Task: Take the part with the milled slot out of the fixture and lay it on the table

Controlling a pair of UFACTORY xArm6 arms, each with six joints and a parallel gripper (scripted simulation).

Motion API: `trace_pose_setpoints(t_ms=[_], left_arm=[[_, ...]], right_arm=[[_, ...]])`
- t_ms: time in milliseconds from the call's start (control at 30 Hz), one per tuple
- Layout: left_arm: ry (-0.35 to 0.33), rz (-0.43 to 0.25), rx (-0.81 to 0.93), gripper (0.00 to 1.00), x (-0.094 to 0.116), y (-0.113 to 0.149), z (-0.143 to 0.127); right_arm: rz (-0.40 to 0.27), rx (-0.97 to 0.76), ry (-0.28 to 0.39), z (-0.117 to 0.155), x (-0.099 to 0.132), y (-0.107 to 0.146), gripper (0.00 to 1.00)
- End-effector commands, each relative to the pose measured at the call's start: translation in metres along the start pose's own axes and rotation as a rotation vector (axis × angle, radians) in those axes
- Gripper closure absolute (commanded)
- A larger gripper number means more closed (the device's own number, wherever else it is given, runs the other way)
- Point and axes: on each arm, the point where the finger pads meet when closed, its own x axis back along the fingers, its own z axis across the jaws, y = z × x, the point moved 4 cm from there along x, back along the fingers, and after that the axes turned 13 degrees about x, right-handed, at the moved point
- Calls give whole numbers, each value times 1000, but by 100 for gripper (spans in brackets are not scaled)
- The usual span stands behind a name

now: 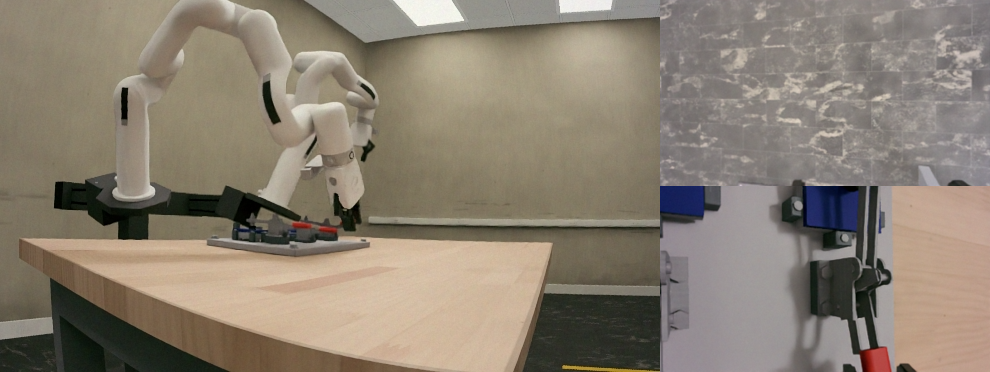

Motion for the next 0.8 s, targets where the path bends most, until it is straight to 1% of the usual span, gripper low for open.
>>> trace_pose_setpoints(t_ms=[0, 467, 767], left_arm=[[1, 4, 0, 0, 1, -1, 0], [1, 4, 0, 0, 1, -1, 0], [1, 4, 0, 0, 1, -1, 0]], right_arm=[[-4, 1, 1, 1, 3, 1, 70], [-4, 1, 1, 1, 14, 1, 70], [-4, 1, 1, 1, 27, 1, 70]])
